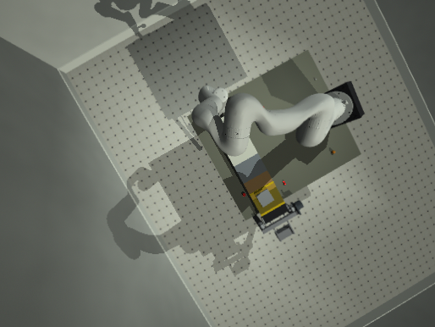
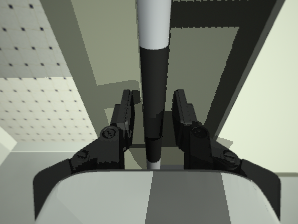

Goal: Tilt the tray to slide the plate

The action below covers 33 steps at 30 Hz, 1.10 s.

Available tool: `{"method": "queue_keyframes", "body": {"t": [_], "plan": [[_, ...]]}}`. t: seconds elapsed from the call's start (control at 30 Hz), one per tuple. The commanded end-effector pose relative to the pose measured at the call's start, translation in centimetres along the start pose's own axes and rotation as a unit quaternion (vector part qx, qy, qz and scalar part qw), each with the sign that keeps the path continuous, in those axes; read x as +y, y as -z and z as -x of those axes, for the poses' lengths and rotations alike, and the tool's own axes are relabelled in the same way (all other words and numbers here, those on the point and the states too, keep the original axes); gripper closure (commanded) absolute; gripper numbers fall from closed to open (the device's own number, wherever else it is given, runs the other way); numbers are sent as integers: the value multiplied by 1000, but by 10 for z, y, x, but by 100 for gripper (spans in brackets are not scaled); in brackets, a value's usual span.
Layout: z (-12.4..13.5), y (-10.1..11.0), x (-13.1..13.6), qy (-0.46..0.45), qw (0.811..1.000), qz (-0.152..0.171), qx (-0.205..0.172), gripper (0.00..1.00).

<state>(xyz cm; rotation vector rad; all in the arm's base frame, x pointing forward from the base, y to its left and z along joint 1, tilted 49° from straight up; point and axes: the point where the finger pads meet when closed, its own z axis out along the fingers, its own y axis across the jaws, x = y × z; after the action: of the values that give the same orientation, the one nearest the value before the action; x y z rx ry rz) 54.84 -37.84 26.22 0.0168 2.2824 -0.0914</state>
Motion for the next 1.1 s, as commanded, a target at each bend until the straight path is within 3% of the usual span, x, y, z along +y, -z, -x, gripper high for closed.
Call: {"method": "queue_keyframes", "body": {"t": [0.0, 0.73, 1.07], "plan": [[1, 9, -1, 0, 1000, 0, 0, 60], [1, 96, 0, 0, 1000, 0, 0, 60], [1, 111, 0, 0, 1000, 0, 0, 60]]}}
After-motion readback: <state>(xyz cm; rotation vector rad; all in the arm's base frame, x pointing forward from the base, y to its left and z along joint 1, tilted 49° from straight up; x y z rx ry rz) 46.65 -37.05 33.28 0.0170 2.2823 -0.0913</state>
